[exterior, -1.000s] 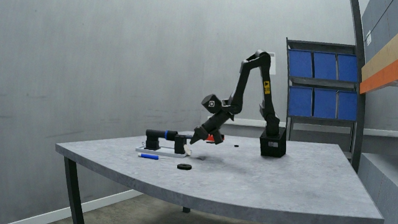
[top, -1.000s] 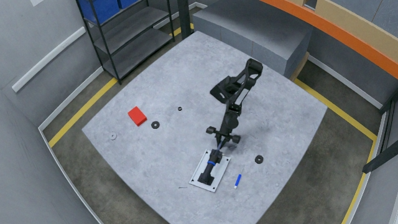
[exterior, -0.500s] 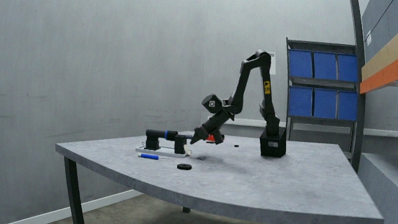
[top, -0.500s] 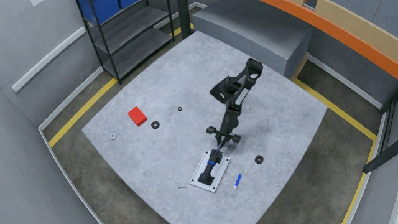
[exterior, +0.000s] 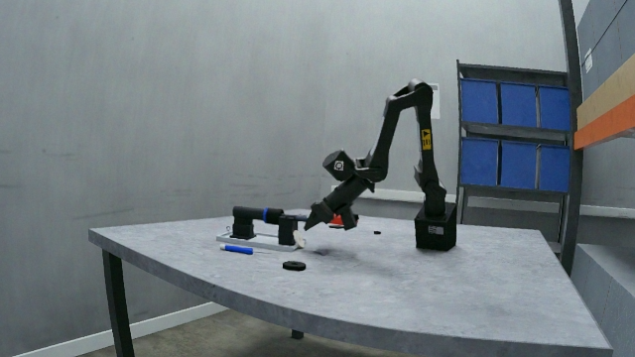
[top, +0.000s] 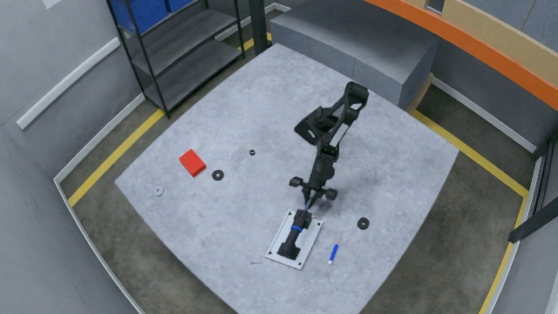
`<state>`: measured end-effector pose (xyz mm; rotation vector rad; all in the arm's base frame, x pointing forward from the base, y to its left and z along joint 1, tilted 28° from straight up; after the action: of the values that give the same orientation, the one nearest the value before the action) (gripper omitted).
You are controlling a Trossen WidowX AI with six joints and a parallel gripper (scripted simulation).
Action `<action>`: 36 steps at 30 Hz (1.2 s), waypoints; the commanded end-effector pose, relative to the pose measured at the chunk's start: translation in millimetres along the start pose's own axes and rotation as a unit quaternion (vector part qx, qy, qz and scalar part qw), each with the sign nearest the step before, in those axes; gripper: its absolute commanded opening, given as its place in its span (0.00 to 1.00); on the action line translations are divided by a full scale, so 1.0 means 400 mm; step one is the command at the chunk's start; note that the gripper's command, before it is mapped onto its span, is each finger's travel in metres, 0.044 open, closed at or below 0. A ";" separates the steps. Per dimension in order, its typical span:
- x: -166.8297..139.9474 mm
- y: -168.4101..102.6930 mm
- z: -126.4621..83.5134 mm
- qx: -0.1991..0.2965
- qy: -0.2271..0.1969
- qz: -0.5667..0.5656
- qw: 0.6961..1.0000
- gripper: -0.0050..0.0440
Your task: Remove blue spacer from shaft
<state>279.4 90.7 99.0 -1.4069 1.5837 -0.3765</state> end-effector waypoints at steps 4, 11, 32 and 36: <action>-0.006 -0.011 -0.010 0.012 -0.003 -0.001 1.000 0.00; -0.006 -0.009 -0.011 0.012 -0.003 -0.001 1.000 0.00; -0.006 -0.005 -0.014 0.012 -0.003 -0.001 1.000 0.00; -0.006 -0.005 -0.015 0.012 -0.003 -0.001 1.000 0.00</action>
<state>276.0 90.6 98.4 -1.4068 1.5839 -0.3766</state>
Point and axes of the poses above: the point midway between the two fingers, 35 mm back from their tips, its own z axis out along the fingers, its own x axis across the jaws, y = z × x, the point moved 7 cm from there along -z, back along the fingers, and after that the axes turned 1 degree about z, right-handed, at the moved point
